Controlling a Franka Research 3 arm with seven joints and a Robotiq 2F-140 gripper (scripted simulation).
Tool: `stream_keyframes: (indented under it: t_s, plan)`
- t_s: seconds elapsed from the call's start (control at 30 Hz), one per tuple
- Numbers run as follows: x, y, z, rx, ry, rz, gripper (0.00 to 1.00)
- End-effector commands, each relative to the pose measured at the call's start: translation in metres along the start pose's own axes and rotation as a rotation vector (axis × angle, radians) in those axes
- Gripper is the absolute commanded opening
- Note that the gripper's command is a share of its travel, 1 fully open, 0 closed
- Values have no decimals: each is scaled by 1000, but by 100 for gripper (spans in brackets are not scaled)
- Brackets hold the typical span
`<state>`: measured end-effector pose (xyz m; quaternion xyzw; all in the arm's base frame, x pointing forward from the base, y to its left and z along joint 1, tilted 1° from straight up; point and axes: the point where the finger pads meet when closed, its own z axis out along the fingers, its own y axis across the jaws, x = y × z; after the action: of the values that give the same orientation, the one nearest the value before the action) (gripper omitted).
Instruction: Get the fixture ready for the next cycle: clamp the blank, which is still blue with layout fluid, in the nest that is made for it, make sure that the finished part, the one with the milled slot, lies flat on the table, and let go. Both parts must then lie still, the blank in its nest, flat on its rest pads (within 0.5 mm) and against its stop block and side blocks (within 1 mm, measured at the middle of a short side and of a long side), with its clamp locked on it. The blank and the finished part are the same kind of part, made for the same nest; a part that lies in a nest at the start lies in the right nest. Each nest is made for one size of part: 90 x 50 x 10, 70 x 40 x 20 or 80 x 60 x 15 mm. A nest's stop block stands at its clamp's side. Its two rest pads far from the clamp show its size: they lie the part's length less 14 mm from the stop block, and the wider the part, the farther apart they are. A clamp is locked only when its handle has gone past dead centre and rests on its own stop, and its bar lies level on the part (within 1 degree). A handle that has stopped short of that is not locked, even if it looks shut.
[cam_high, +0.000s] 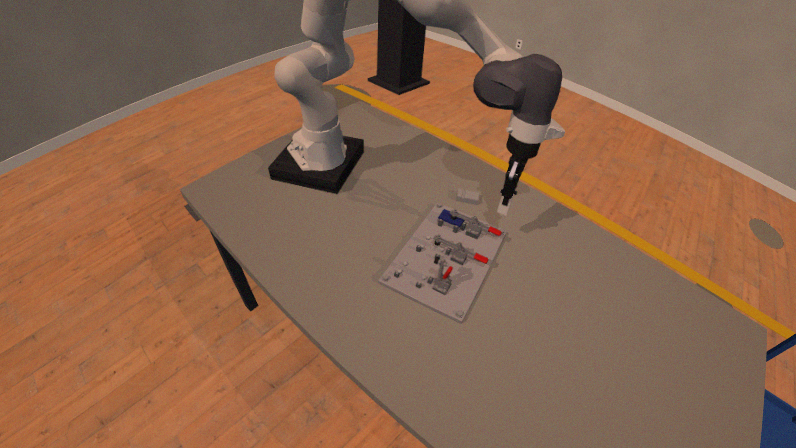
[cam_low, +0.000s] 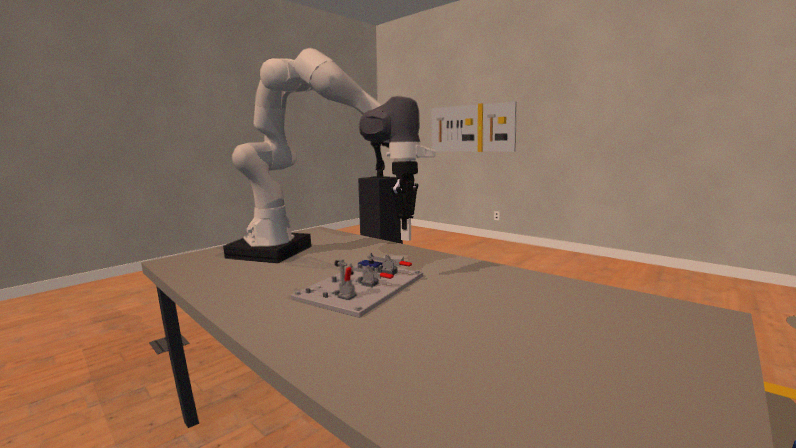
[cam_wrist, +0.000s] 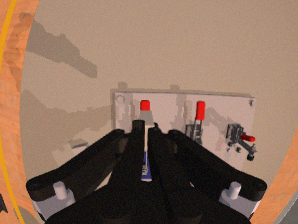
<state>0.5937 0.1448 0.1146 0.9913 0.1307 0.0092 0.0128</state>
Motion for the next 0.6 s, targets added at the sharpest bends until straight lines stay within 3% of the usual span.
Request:
stream_keyframes:
  t_s: [0.0, 0.03, 0.57]
  plan:
    - [-3, 0, 0, 4, -9, -4, 0]
    - [-3, 0, 0, 4, -9, -4, 100]
    - [-3, 0, 0, 4, -9, -4, 100]
